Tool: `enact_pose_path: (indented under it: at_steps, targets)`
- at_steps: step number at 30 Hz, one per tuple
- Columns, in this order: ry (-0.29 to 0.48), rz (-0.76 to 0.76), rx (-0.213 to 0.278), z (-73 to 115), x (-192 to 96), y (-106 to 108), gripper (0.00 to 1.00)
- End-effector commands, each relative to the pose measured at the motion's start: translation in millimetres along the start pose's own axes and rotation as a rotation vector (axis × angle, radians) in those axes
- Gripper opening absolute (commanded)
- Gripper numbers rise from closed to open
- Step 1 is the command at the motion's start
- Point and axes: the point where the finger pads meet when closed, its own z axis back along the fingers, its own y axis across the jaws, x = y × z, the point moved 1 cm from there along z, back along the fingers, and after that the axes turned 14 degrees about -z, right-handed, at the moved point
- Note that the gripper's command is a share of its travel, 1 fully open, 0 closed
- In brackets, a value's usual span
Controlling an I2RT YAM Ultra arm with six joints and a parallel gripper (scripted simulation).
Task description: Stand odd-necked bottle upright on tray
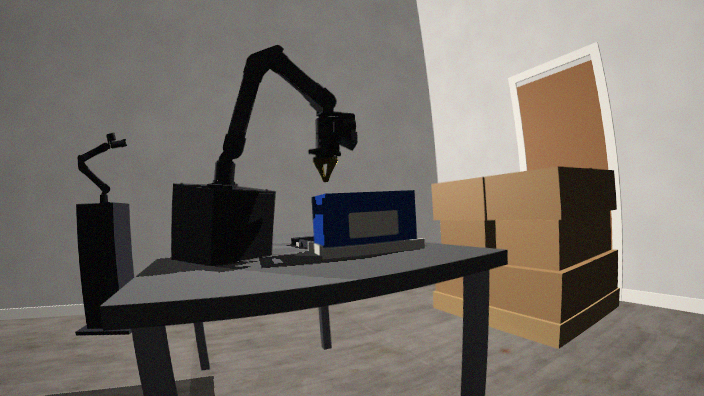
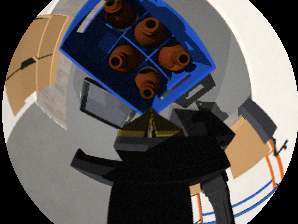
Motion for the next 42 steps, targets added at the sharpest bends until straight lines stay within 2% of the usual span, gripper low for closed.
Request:
enact_pose_path:
  at_steps: [1,36,39,42]
  targets:
    - [-0.035,0.002,0.048,20.3,5.7,11.5,0.0]
    - [-0.035,0.002,0.048,20.3,5.7,11.5,0.0]
    - [-0.028,-0.008,0.049,19.5,23.7,3.0,0.0]
    - [-0.007,-0.004,0.02,8.6,49.6,-12.7,0.0]
